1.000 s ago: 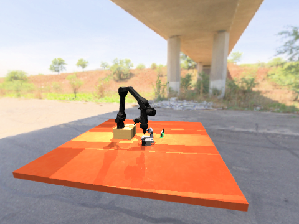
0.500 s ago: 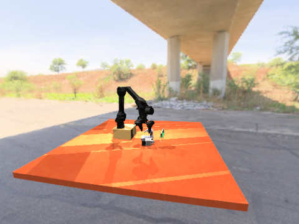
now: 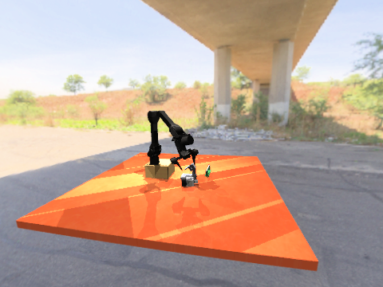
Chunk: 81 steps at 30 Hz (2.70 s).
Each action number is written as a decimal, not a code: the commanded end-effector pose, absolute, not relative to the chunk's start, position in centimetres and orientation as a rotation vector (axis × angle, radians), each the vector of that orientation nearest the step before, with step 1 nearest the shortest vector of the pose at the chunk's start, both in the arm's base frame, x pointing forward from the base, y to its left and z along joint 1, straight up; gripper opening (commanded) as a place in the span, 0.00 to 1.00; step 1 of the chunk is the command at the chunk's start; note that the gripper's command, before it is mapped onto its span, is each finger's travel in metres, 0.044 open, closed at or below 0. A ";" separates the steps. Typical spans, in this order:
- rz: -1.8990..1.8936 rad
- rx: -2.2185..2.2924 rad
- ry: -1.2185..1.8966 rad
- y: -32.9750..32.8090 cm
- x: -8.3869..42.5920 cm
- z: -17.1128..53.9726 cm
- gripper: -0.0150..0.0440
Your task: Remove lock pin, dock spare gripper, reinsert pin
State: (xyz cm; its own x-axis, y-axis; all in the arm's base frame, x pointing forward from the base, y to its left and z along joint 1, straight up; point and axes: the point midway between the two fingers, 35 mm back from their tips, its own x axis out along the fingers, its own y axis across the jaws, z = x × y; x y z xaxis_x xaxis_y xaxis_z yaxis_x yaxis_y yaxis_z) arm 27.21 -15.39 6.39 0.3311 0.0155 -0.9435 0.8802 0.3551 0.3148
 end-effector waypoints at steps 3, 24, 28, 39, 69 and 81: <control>-0.096 0.243 1.068 -15.0 27.3 7.0 1.00; 0.087 -0.069 1.017 -15.1 27.6 7.2 1.00; 0.089 -0.071 1.019 -15.3 27.8 5.6 1.00; 0.095 -0.077 1.025 -15.2 27.6 0.2 1.00; 0.095 -0.077 1.025 -15.3 27.6 -4.6 1.00; 0.095 -0.077 1.026 -15.2 27.5 -5.6 0.87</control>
